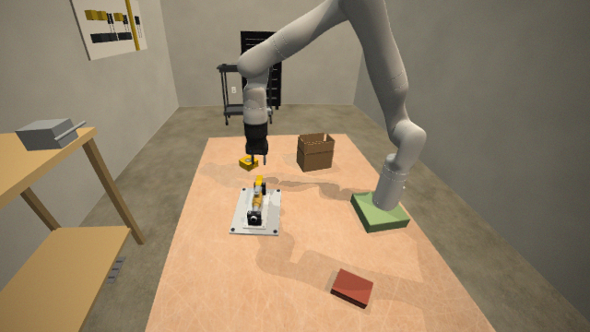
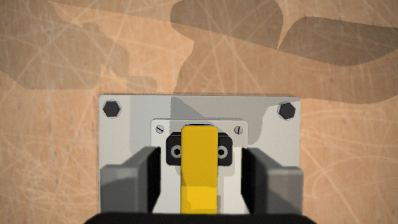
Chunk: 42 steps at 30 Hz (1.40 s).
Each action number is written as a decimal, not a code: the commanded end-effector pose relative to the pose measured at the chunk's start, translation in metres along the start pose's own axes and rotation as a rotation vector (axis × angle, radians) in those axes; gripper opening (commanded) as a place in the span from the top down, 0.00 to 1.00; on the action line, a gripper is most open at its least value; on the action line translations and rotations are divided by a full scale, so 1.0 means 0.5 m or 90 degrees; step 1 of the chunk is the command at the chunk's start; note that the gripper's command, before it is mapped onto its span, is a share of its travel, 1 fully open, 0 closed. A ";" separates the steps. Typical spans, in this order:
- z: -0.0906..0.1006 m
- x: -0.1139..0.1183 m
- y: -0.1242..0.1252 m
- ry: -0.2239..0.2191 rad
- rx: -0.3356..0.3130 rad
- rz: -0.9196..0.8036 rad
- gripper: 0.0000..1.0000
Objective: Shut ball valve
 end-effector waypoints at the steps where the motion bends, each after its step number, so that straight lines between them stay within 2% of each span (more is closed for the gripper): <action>1: 0.002 -0.001 0.000 0.001 0.000 0.000 1.00; 40: 0.002 -0.001 0.000 0.001 0.000 0.000 1.00; 41: 0.002 -0.001 0.000 0.001 0.000 0.000 0.00; 42: 0.002 -0.001 0.000 0.001 0.000 0.000 0.00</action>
Point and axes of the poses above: the point where the finger pads meet when closed, its own z axis back along the fingers, its own x axis across the jaws, y = z × x, the point moved 8 cm from there along z, back along the fingers, and after that the axes turned 9 degrees about z, right-handed, at the moved point
